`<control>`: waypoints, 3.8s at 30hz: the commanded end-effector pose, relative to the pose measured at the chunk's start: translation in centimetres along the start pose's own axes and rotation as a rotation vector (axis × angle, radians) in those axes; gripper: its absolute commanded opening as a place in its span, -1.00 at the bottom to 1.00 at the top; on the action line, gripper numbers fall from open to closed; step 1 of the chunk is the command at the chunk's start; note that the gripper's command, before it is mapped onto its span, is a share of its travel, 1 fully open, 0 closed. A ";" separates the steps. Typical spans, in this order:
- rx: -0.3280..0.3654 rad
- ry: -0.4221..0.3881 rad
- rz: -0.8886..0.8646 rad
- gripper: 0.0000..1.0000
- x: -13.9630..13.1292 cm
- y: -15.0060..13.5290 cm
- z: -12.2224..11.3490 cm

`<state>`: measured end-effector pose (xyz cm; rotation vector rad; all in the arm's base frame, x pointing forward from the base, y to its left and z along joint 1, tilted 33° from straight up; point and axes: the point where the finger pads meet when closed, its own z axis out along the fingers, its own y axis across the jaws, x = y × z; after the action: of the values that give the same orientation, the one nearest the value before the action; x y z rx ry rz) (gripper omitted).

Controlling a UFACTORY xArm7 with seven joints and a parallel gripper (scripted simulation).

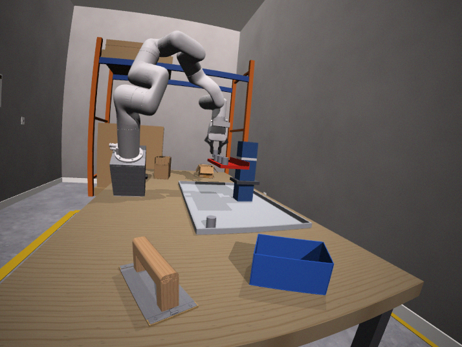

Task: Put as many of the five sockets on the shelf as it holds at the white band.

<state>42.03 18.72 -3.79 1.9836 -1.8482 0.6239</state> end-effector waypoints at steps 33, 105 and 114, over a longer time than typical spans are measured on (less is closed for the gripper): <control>0.003 -0.003 0.000 -1.00 -0.1 -0.1 0.7; 0.003 -0.003 0.000 -1.00 -0.1 -0.1 2.0; 0.003 -0.003 0.000 -1.00 -0.1 -0.1 2.1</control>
<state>42.19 17.53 -5.65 1.9833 -1.8481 0.6238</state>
